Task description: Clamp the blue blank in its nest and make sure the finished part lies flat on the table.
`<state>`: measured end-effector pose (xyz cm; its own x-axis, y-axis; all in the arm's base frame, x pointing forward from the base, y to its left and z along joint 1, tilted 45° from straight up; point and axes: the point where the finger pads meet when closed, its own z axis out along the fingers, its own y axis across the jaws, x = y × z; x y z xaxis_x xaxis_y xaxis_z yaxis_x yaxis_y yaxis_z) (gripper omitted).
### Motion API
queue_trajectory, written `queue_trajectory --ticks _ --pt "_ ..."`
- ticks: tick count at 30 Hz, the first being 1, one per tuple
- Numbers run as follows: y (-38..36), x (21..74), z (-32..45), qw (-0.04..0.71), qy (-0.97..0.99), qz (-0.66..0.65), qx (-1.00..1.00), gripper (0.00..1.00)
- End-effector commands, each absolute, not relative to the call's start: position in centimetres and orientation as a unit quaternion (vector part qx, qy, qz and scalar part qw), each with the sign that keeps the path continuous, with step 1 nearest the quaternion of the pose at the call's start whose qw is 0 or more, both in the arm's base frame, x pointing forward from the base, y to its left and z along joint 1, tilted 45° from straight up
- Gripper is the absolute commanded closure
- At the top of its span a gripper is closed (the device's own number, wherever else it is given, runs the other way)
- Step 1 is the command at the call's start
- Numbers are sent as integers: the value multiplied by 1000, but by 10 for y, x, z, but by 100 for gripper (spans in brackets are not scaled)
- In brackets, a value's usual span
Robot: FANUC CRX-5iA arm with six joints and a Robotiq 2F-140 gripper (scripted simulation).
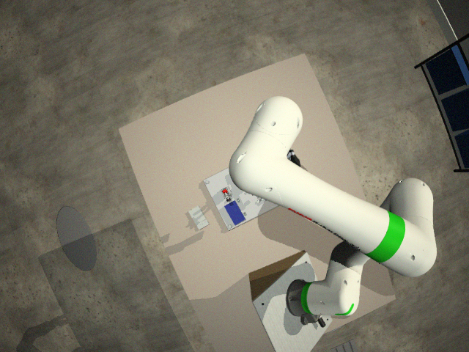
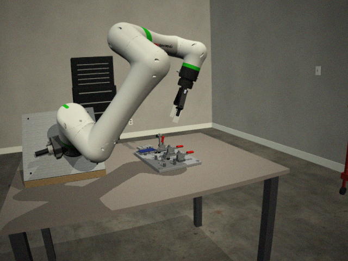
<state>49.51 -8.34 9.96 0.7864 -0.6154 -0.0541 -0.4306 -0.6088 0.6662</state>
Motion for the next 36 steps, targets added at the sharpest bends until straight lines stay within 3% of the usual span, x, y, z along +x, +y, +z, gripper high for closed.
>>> queue_trajectory --ticks 1,18,25,36 --pt "-83 495 100 329 -295 -140 886 0" --pt "-82 495 99 330 -294 -140 886 0" --pt "-16 469 36 361 -181 -94 910 0" --pt "31 427 -18 378 -69 -54 922 0"
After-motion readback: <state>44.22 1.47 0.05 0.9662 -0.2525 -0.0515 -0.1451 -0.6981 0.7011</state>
